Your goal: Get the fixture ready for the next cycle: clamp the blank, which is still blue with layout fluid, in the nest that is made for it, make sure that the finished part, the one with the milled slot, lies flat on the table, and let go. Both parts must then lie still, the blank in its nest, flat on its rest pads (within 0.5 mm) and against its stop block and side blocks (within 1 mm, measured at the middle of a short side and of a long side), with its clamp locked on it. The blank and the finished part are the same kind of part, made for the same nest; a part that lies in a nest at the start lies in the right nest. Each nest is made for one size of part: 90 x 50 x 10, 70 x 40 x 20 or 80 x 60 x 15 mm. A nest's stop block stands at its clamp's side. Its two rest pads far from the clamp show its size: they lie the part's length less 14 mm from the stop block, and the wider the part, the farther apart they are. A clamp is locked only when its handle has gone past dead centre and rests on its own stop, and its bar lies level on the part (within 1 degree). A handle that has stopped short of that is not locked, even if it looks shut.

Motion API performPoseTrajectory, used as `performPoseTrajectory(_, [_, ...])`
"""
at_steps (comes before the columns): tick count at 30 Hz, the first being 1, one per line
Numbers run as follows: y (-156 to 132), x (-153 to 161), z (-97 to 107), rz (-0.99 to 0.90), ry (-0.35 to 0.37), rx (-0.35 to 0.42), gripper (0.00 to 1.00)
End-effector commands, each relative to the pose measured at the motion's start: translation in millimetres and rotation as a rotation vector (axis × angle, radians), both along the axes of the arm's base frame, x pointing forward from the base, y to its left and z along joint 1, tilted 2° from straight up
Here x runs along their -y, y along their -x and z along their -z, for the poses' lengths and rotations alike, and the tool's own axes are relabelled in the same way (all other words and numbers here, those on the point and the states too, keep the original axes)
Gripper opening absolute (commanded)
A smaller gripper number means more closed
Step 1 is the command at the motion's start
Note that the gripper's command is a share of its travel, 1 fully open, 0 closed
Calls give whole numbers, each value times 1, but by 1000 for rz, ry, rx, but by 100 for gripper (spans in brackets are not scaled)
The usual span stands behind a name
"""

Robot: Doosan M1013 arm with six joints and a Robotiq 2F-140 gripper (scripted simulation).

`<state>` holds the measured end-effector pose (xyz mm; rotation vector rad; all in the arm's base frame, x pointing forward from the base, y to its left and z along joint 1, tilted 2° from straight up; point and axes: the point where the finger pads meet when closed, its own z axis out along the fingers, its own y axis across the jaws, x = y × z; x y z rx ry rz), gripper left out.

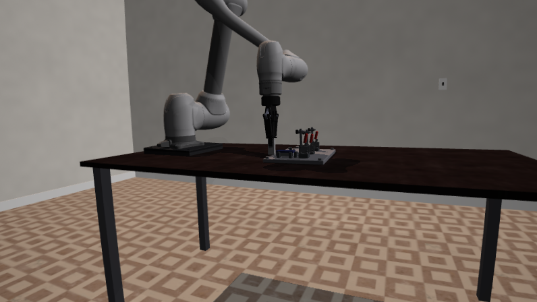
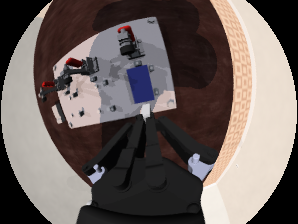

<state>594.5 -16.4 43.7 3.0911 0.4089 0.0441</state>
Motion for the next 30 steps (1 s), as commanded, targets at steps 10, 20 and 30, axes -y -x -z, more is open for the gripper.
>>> performPoseTrajectory(10, [-1,0,0,0,0,0,0])
performPoseTrajectory(20, [-5,-1,0,0,0,0,0])
performPoseTrajectory(30, [-5,-1,0,0,0,0,0])
